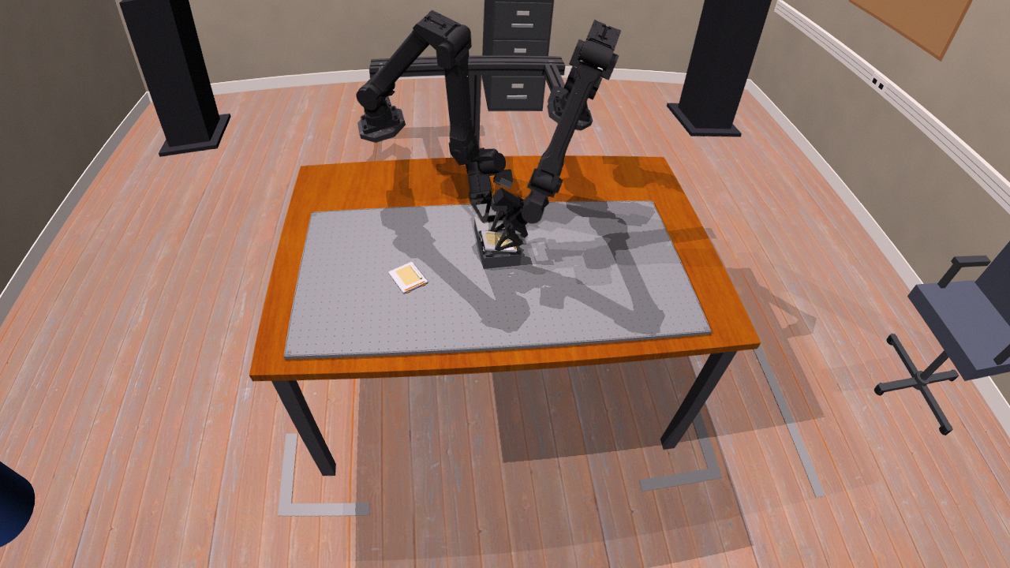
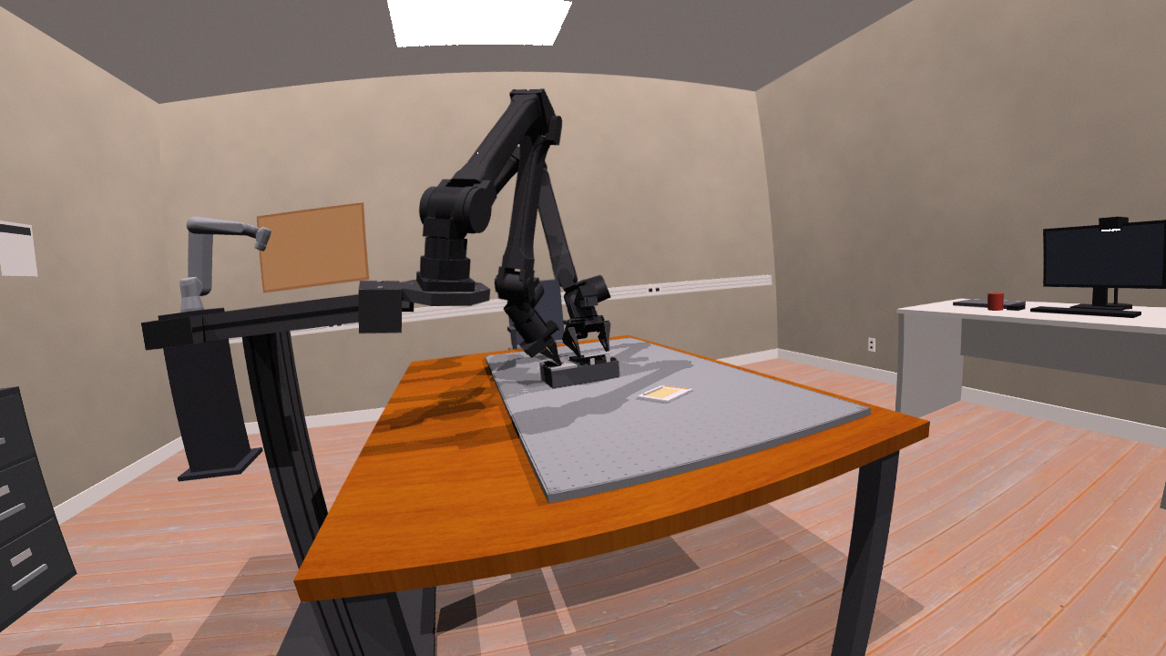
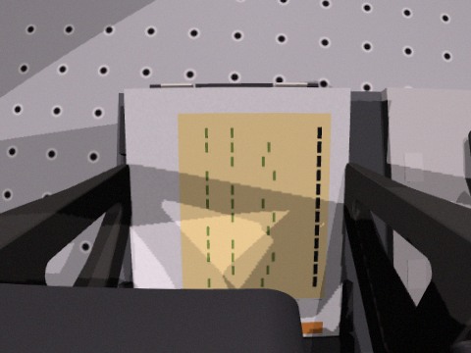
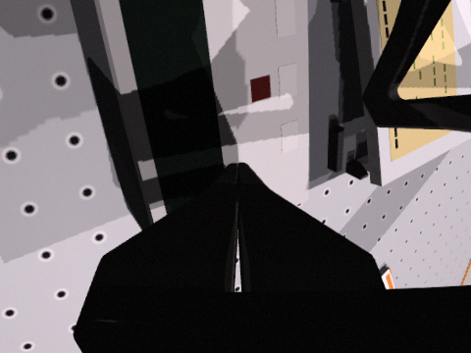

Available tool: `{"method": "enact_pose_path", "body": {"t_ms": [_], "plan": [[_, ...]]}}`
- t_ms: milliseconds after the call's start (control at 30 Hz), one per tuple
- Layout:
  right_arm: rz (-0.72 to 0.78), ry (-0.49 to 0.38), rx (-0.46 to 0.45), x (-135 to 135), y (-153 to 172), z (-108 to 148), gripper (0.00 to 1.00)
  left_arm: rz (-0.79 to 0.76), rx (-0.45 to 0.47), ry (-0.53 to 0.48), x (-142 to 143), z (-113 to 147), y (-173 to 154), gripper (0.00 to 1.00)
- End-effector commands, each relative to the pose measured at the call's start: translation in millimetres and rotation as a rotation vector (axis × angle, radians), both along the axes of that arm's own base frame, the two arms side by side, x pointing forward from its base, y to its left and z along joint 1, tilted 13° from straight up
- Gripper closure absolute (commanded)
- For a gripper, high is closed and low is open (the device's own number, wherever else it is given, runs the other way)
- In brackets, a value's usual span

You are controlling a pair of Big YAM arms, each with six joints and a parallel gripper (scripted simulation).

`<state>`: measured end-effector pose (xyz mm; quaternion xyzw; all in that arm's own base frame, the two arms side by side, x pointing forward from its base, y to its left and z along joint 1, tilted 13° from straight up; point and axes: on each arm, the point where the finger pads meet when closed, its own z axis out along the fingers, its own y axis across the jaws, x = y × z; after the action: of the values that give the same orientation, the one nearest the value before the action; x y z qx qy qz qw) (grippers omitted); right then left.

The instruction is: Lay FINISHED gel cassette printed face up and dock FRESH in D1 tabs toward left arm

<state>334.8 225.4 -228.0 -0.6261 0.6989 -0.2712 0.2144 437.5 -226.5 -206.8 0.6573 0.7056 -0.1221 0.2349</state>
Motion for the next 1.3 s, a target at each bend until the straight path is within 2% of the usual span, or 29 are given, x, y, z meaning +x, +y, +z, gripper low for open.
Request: {"method": "enact_pose_path", "body": {"t_ms": [0,1267], "plan": [[-0.007,0.116,-0.087,-28.0,-41.1,-53.9,1.0,0.01,-0.003,-0.01,5.6,7.3,-1.2,1.0],[-0.007,0.116,-0.087,-28.0,-41.1,-53.9,1.0,0.011,-0.007,-0.005,6.7,7.8,-7.4,1.0]]}}
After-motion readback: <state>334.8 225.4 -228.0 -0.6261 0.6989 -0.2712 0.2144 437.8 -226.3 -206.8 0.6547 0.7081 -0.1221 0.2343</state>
